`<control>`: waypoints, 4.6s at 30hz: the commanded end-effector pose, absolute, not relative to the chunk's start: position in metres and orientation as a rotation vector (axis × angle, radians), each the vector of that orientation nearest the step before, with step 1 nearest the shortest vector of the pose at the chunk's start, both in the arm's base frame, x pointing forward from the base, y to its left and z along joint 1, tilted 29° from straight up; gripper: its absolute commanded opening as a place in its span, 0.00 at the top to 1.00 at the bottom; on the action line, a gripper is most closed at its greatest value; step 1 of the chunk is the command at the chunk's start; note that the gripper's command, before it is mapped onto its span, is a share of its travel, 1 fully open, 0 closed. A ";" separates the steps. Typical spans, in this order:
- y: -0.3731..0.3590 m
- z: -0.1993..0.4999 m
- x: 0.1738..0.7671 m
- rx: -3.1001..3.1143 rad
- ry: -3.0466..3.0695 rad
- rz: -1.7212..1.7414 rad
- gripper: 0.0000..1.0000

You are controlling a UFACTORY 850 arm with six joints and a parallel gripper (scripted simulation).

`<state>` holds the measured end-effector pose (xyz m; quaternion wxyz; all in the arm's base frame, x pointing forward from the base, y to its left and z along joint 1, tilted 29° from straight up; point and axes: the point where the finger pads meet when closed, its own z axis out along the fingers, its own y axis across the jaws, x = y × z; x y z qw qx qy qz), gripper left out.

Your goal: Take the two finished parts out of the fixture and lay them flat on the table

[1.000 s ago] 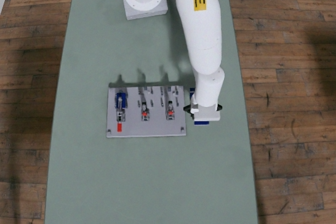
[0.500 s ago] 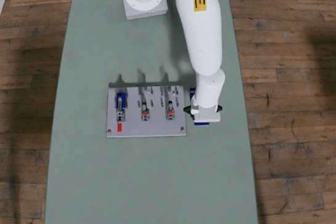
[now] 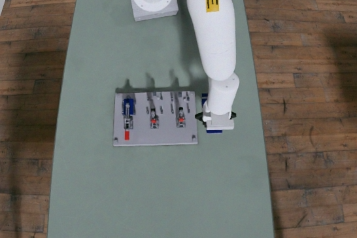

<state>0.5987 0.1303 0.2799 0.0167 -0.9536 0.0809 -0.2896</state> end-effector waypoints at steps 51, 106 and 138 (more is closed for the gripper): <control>0.130 0.239 0.622 -2.963 0.251 -0.903 1.00; 0.130 0.209 0.639 -2.963 0.251 -0.903 1.00; 0.130 0.206 0.641 -2.963 0.251 -0.903 1.00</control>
